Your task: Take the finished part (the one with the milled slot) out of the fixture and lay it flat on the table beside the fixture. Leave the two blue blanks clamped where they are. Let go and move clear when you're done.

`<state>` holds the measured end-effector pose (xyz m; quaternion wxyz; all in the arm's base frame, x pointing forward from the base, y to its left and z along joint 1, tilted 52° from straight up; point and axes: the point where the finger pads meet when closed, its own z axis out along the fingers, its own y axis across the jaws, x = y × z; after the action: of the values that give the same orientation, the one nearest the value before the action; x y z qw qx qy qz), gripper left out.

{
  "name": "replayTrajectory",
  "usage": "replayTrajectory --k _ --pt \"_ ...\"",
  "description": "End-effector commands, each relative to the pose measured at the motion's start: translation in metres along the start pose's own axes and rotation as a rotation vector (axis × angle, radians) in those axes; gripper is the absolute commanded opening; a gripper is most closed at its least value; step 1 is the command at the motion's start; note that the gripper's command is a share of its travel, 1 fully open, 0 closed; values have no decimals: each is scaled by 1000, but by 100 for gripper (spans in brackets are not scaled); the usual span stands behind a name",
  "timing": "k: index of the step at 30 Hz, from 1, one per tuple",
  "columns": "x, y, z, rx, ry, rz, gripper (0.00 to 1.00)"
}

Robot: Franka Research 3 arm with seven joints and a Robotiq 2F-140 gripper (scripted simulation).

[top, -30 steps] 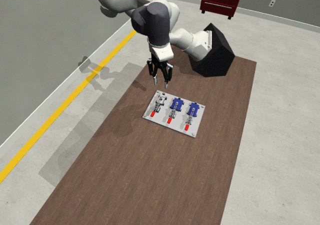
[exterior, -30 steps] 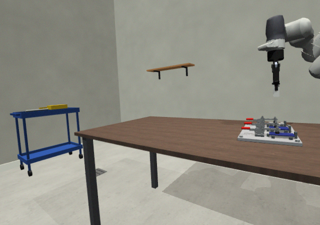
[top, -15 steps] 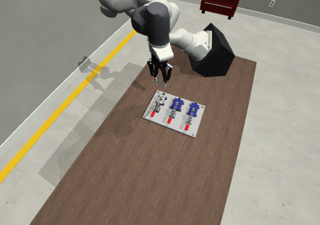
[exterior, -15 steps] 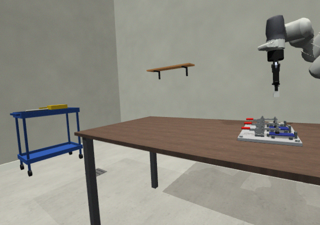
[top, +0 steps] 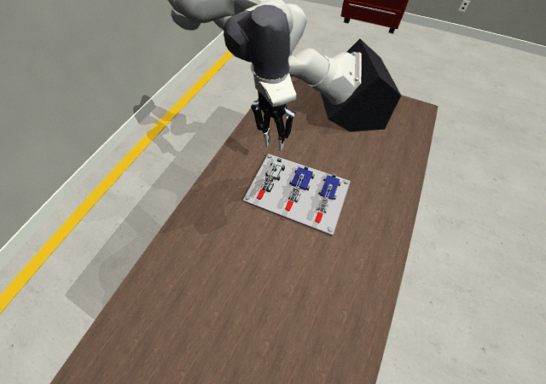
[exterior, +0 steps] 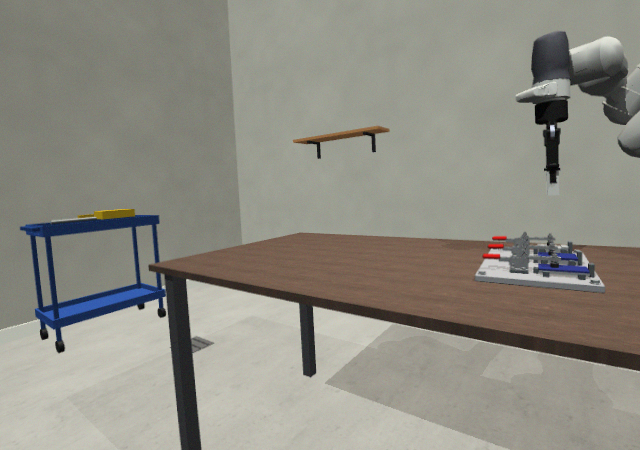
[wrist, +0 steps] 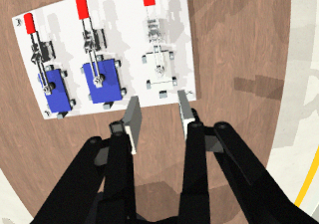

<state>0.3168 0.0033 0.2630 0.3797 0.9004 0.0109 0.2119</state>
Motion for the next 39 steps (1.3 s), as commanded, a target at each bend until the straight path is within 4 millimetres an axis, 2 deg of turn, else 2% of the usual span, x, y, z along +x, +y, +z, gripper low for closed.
replayTrajectory --k 1,11,15,27,32,34,39 --pt "1 0 4 0 3 -4 28" --pt "1 0 45 0 3 -4 28" --pt "1 0 55 0 3 -4 28" --pt "6 0 57 0 3 -4 28" --pt "23 0 57 0 3 -4 28" --pt "23 0 57 0 3 -4 28" --pt "53 0 57 0 3 -4 28"
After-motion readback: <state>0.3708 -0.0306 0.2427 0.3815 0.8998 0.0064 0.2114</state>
